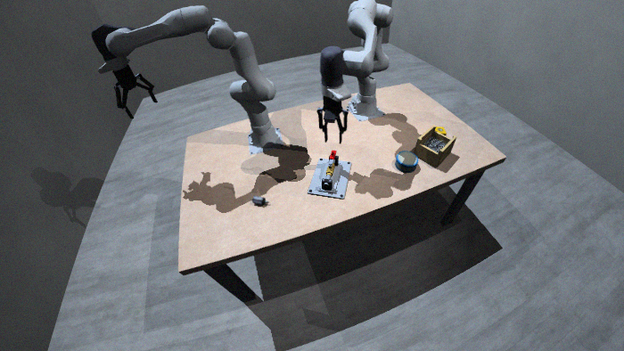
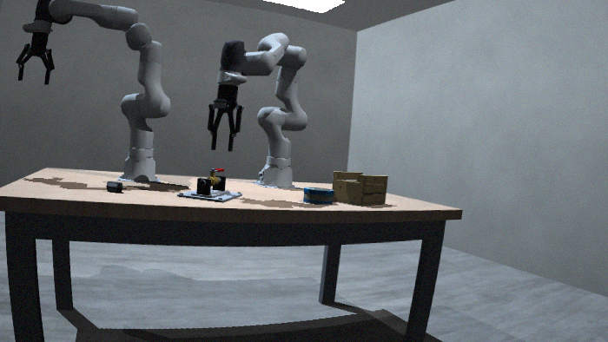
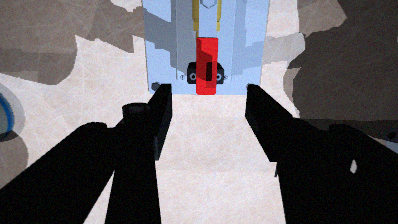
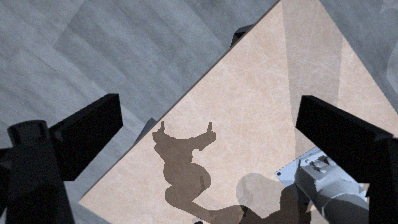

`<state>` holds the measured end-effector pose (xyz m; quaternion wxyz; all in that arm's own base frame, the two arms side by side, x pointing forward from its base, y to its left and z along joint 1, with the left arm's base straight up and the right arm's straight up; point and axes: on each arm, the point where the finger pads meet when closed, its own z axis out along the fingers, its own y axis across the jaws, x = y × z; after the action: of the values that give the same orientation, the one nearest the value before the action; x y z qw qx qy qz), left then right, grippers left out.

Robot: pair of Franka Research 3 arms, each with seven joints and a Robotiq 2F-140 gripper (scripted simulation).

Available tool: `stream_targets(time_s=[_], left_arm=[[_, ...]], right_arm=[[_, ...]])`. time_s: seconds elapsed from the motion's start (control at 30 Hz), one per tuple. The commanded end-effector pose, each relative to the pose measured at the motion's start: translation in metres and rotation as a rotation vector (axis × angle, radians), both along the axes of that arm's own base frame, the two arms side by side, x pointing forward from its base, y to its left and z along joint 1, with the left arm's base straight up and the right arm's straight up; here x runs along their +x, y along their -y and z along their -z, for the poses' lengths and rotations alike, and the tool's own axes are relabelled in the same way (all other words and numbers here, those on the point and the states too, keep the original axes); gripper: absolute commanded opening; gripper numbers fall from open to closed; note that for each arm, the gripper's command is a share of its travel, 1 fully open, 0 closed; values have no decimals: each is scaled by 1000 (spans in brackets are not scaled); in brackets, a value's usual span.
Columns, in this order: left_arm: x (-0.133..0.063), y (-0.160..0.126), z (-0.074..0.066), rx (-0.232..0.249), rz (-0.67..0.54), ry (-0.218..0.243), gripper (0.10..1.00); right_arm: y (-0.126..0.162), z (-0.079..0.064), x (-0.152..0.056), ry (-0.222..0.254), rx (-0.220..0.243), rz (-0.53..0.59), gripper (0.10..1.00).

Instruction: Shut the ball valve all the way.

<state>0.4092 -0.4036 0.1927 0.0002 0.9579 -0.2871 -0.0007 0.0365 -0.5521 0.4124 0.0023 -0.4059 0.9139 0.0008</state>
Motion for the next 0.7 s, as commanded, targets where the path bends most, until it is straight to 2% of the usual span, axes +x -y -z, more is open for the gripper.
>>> stream_targets(time_s=[0.0,0.27,0.67], left_arm=[[1,0,1,0,-2,2,460],[1,1,5,0,-1,1,460],[1,1,21,0,-1,1,460]], right_arm=[[0,0,0,0,0,0,1000],[0,0,0,0,0,0,1000],[0,0,0,0,0,0,1000]])
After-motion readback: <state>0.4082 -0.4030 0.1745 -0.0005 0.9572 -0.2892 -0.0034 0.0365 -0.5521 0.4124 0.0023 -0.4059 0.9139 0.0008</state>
